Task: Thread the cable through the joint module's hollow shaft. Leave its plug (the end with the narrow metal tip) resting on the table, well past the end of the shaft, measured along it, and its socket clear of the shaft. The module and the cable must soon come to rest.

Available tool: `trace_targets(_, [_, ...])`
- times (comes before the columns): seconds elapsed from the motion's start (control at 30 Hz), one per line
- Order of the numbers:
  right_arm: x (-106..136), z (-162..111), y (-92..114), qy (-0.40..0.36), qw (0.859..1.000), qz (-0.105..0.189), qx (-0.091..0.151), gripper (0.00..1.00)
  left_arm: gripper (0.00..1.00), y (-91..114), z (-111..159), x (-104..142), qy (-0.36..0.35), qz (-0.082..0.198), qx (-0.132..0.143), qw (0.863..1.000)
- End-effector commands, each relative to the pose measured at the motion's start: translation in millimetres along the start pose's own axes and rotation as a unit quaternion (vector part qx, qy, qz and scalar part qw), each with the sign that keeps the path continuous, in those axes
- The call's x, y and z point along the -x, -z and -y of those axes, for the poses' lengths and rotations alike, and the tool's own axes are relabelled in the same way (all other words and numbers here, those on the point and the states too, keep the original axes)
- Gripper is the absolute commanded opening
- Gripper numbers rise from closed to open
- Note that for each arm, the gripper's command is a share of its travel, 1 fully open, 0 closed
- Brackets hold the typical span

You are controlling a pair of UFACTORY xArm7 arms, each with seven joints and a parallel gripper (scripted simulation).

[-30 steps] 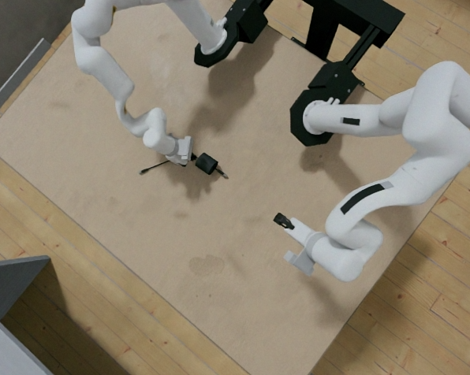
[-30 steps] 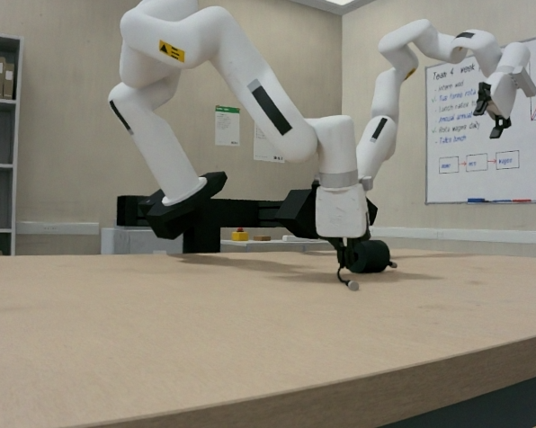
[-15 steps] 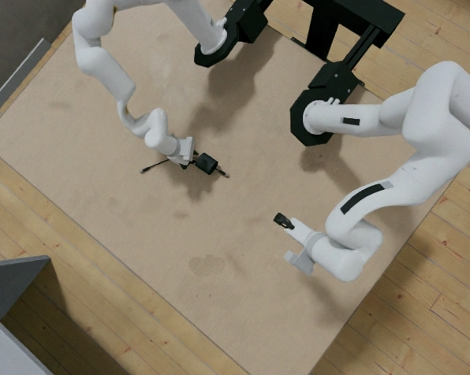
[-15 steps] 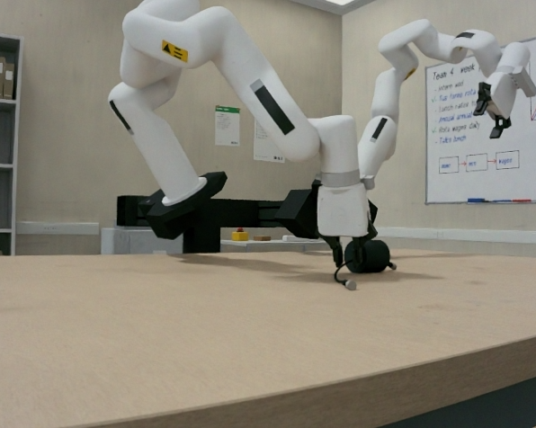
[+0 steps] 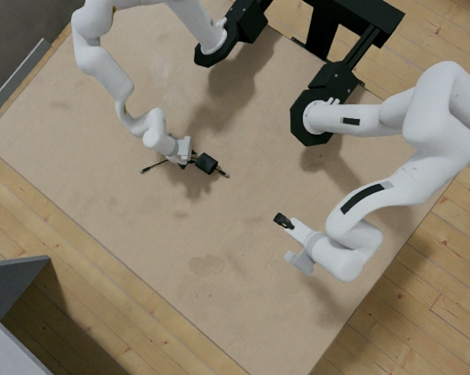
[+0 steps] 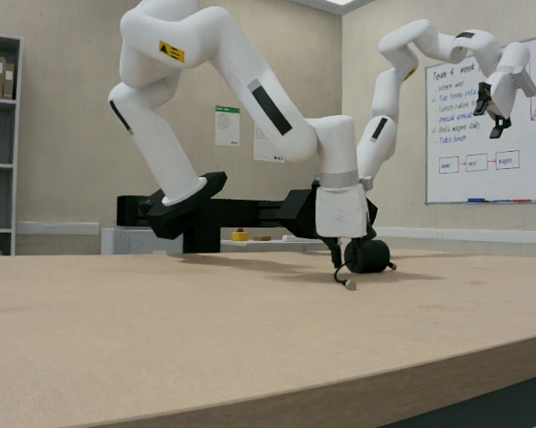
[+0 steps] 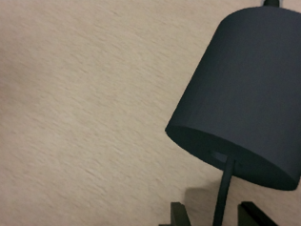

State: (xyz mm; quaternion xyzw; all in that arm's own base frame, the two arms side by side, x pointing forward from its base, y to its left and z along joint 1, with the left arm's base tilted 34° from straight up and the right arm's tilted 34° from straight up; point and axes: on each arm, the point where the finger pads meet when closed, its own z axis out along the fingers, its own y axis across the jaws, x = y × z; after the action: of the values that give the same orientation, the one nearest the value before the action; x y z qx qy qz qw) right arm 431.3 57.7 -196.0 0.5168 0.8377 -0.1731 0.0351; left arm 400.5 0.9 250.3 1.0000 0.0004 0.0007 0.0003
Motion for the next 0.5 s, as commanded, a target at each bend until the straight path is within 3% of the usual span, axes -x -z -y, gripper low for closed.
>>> trace_targets(0.0, [4, -2, 3, 0.005, 1.000, -0.001, 0.002, 0.35, 1.00, 2, -1, -1, -0.001, -0.002, -0.001, 1.000])
trace_targets(0.47, [27, 0, 5, 0.017, 1.000, -0.001, -0.002, 0.35, 1.00, 2, -1, -1, -0.001, -0.002, -0.001, 1.000])
